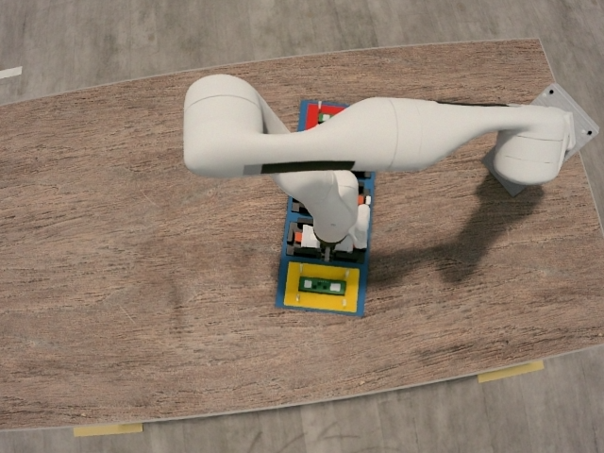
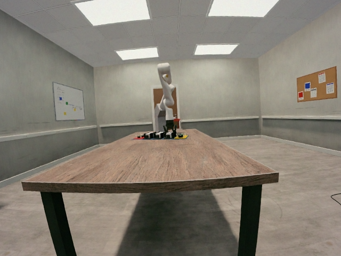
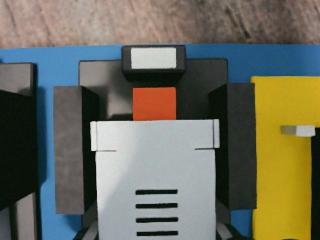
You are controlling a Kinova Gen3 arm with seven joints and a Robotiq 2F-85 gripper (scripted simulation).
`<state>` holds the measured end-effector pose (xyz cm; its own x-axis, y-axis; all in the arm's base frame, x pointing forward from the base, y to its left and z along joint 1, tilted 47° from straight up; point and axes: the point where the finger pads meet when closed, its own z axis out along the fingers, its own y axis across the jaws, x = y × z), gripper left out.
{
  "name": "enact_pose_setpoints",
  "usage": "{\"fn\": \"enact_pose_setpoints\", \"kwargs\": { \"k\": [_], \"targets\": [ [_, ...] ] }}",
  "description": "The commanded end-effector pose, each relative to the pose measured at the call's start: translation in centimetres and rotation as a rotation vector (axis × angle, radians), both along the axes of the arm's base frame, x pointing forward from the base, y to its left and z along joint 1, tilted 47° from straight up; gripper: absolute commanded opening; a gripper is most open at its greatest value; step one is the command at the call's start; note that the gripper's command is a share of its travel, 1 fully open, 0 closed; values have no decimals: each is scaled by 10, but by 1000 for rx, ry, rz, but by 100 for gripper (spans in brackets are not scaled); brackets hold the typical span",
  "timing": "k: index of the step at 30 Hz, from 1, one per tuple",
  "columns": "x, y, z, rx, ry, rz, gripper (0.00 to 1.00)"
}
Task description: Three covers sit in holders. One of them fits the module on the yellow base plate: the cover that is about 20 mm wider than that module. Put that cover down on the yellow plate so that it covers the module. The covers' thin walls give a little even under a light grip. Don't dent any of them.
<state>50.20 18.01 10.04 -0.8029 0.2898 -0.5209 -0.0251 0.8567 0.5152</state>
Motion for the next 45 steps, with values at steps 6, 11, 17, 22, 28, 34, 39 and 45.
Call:
{"fn": "enact_pose_setpoints", "kwargs": {
  "k": [6,11,17,22,28,34,39,45],
  "targets": [
    [-7,-5,9,0,-1,0,0],
    [-16,-12,19,0,-1,0,0],
    [-18,-13,21,0,-1,0,0],
    [-23,-17,27,0,-1,0,0],
    [-34,-25,39,0,-1,0,0],
    [-36,-26,41,0,-1,0,0],
    [-36,-26,41,0,-1,0,1],
    [-36,-26,41,0,-1,0,1]
  ]
}}
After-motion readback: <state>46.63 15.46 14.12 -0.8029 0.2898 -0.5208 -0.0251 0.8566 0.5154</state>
